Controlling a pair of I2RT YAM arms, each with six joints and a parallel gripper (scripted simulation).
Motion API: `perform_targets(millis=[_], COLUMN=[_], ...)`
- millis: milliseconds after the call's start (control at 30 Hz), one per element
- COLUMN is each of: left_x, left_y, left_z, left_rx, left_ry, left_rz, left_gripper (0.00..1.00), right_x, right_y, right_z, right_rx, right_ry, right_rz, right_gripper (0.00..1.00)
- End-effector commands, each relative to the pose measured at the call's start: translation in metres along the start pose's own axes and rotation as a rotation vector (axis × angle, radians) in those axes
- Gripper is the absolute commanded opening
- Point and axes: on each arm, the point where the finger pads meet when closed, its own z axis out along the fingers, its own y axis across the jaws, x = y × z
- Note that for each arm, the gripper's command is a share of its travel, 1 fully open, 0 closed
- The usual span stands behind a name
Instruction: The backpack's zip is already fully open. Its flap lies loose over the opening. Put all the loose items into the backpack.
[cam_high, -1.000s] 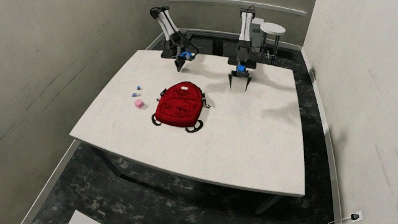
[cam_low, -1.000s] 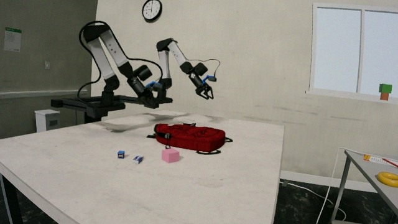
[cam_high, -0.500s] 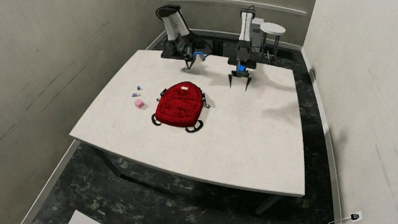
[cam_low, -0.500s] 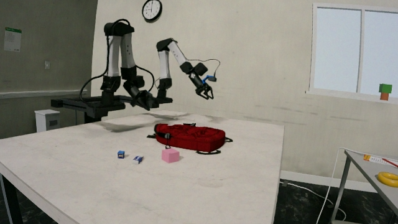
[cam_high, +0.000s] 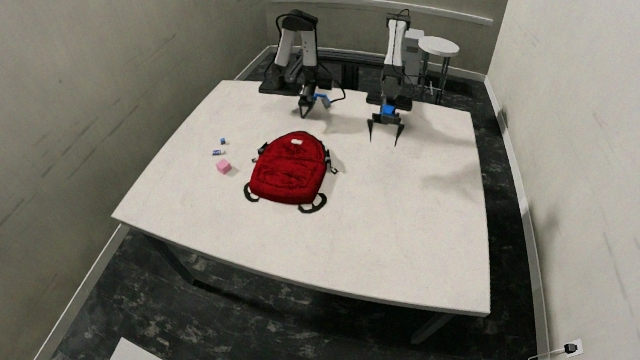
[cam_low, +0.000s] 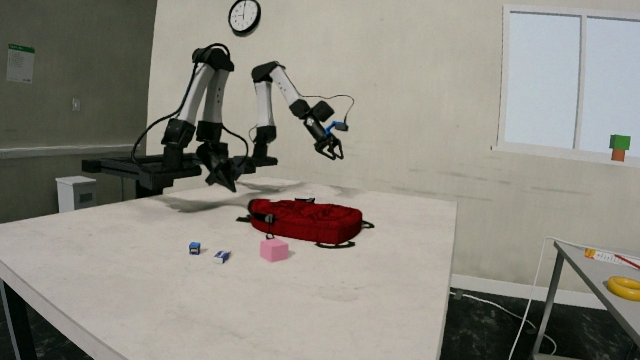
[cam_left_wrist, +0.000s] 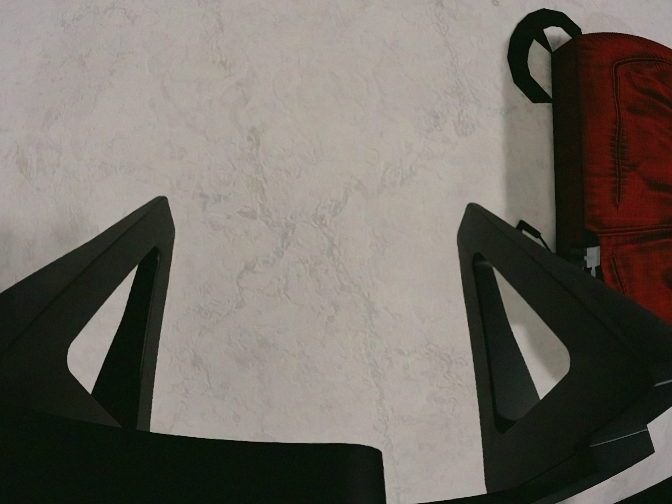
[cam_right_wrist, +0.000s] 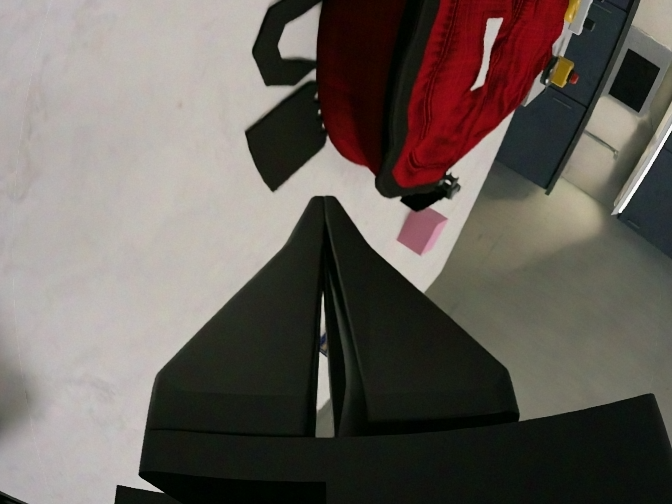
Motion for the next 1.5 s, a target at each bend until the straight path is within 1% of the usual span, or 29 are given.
perform_targets(millis=[0, 33, 67, 500, 867, 933, 1200, 1467], left_x=[-0.006, -0.006, -0.006, -0.006, -0.006, -0.006, -0.006, -0.006], left_y=[-0.002, -0.002, -0.002, -0.002, -0.002, -0.002, -0.002, -0.002], left_z=[-0.002, -0.002, -0.002, -0.002, -0.002, -0.002, -0.002, -0.002], left_rx=[0.005, 0.005, 0.005, 0.005, 0.005, 0.005, 0.005, 0.005], left_ry=[-0.018, -0.018, -0.018, -0.018, -0.018, -0.018, -0.018, -0.018], left_rz=[0.005, 0.005, 0.005, 0.005, 0.005, 0.005, 0.005, 0.005], left_gripper=[0.90, 0.90, 0.90, 0.90, 0.90, 0.90, 0.90, 0.90], right_x=[-0.022, -0.022, -0.015, -0.017, -0.019, -0.024, -0.017, -0.017], right_y=[-0.004, -0.004, -0.003, -0.013, -0.013, -0.018, -0.015, -0.015], right_z=[0.002, 0.002, 0.006, 0.046, 0.047, 0.045, 0.046, 0.055], right_rx=[0.017, 0.017, 0.015, 0.001, 0.001, 0.013, 0.007, 0.001], right_ry=[-0.055, -0.055, -0.045, -0.050, -0.049, -0.058, -0.049, -0.048], right_rz=[0.080, 0.080, 0.065, 0.066, 0.065, 0.079, 0.069, 0.063], right_gripper=[0.00, 0.00, 0.00, 0.00, 0.00, 0.00, 0.00, 0.00])
